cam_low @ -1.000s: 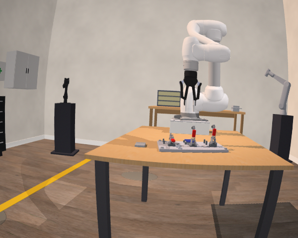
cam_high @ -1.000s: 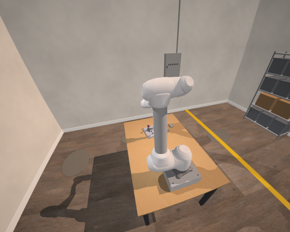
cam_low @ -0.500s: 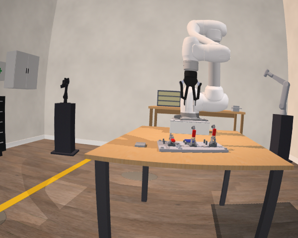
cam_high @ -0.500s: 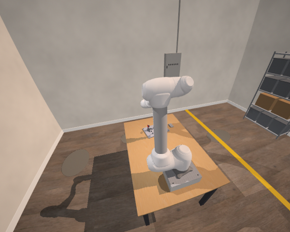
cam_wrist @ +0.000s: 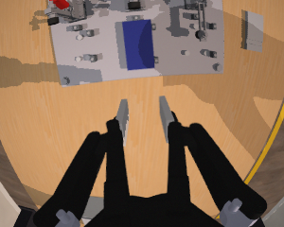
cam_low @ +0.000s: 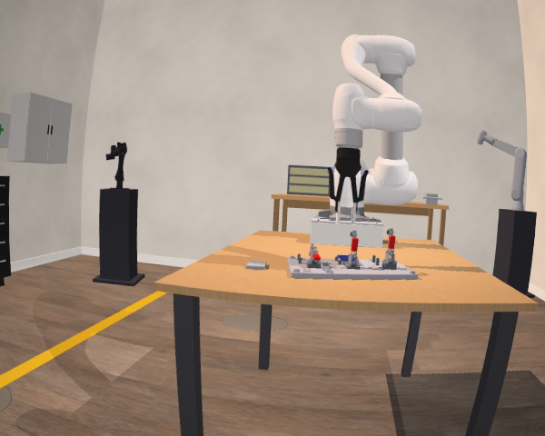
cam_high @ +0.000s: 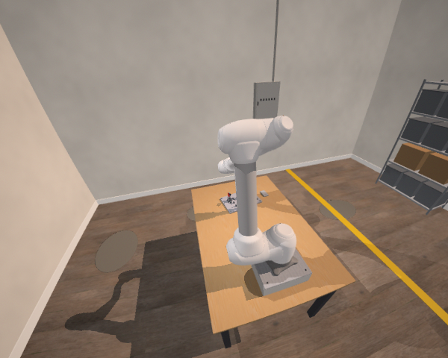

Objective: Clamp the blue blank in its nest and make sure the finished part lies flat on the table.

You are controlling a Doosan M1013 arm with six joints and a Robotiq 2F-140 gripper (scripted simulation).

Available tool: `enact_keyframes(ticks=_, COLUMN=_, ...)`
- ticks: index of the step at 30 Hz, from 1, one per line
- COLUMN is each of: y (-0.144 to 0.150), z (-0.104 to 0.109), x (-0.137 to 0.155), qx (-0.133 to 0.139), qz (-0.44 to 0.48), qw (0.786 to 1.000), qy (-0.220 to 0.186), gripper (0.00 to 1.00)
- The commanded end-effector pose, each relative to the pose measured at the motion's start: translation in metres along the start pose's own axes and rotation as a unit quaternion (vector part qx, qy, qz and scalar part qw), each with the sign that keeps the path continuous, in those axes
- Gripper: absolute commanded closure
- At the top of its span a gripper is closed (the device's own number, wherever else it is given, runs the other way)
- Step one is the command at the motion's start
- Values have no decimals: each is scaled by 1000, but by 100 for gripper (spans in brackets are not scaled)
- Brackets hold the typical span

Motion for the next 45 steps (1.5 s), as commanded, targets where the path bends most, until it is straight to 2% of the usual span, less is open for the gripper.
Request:
enact_keyframes(ticks=1, y=0, z=-2, x=0, qx=0, qz=0, qw=1000, qy=0, gripper=72)
enact_keyframes(ticks=6, y=0, z=-2, x=-22, qx=0, qz=0, qw=1000, qy=0, gripper=72)
enact_keyframes(ticks=8, y=0, z=-2, x=-22, qx=0, qz=0, qw=1000, qy=0, gripper=72)
enact_keyframes(ticks=17, y=2, z=-2, x=-138, qx=0, qz=0, qw=1000, qy=0, gripper=72)
enact_keyframes(ticks=21, y=3, z=-2, x=-165, qx=0, qz=0, qw=1000, qy=0, gripper=72)
enact_keyframes(ticks=31, y=3, z=-4, x=-168, qx=0, qz=0, qw=1000, qy=0, gripper=72)
enact_keyframes(ticks=45, y=3, z=-30, x=-168, qx=0, qz=0, qw=1000, qy=0, gripper=72)
Point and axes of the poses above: the point where the finger pads meet when closed, its own z axis back along the fingers, its own y axis across the jaws, x = y × z, the point moved 6 cm from there along z, back along the fingers, and after that the axes turned 1 degree about z, right-handed, at the moved point
